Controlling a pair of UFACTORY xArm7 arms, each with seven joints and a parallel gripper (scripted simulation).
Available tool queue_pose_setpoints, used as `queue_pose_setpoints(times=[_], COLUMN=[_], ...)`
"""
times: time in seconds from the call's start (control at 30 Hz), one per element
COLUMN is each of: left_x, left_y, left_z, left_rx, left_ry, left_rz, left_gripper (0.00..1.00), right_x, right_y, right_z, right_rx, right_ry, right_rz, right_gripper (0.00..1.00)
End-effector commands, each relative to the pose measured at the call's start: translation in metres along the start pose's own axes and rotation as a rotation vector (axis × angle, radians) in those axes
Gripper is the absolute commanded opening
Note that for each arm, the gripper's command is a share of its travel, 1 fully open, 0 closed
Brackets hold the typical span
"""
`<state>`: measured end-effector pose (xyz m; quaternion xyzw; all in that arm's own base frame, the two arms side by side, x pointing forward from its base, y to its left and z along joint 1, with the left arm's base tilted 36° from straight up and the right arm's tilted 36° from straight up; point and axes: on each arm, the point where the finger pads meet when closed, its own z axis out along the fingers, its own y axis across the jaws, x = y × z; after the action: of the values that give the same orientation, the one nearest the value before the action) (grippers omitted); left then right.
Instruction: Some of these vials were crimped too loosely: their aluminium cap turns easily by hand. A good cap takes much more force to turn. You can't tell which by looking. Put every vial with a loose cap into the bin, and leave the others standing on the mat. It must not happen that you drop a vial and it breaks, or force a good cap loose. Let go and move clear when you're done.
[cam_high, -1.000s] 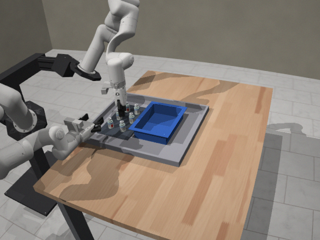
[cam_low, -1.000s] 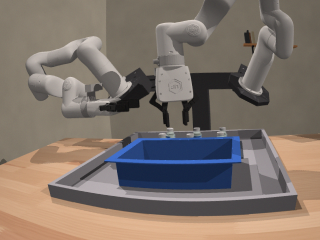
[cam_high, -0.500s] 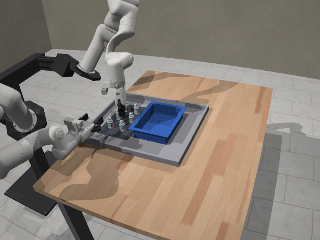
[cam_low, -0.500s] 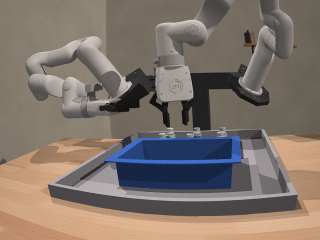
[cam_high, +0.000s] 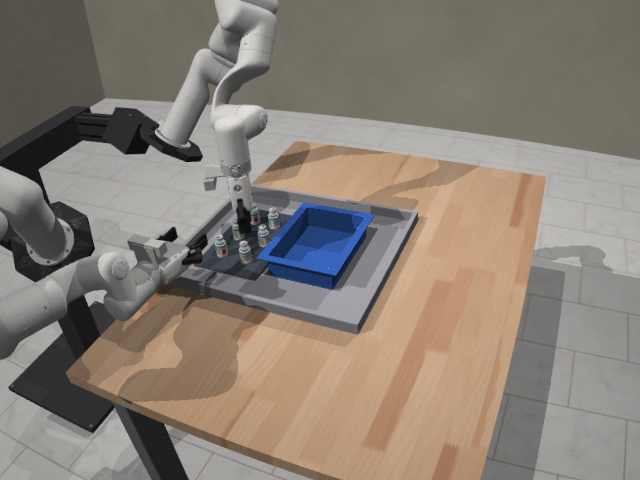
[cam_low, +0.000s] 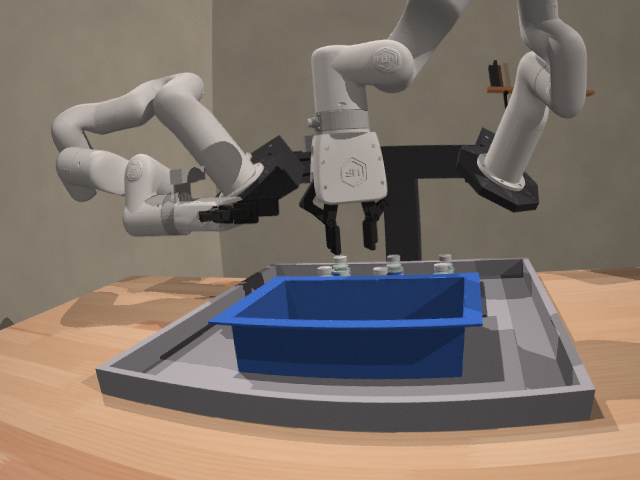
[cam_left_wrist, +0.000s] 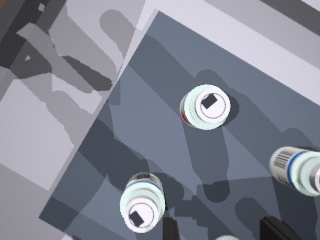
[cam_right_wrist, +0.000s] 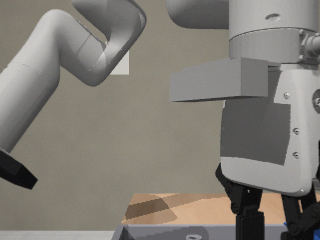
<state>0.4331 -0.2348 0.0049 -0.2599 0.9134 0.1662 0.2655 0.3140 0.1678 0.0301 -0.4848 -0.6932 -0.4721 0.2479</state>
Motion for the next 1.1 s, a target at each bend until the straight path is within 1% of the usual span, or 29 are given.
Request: queue_pose_setpoints(times=[0.0,0.2,0.3,0.77,0.87,1.07], left_x=[0.0002,-0.0001,0.0001,-0.0001,0.0000,0.0003], left_y=[-0.0019,-0.0017,-0.0018,-0.0022,-0.0021,-0.0020], left_z=[-0.0019,-0.0017,-0.0018,-0.0015,-0.0016,-0.0018], left_rx=[0.005,0.005,0.005,0.006,0.005,0.005], left_ry=[0.000,0.000,0.001,-0.001,0.000,0.000], left_rz=[-0.032,-0.078,-0.058,-0.166,-0.145,-0.191], left_gripper=[0.50,0.50,0.50,0.50,0.50,0.50], right_x=[0.0016,0.0018,0.0016,0.0012,0.0013,0.0015], right_y=[-0.0004,-0.0005,-0.0005,-0.0006,-0.0006,-0.0006], right_z=[0.0003,0.0000,0.0002,0.0004,0.0004,0.0005], right_rx=[0.002,0.002,0.002,0.002,0.002,0.002], right_ry=[0.002,0.002,0.002,0.002,0.002,0.002], right_rz=[-0.002,-0.002,-0.002,-0.002,-0.002,-0.002], right_gripper=[1.00,1.00,1.00,1.00,1.00,1.00])
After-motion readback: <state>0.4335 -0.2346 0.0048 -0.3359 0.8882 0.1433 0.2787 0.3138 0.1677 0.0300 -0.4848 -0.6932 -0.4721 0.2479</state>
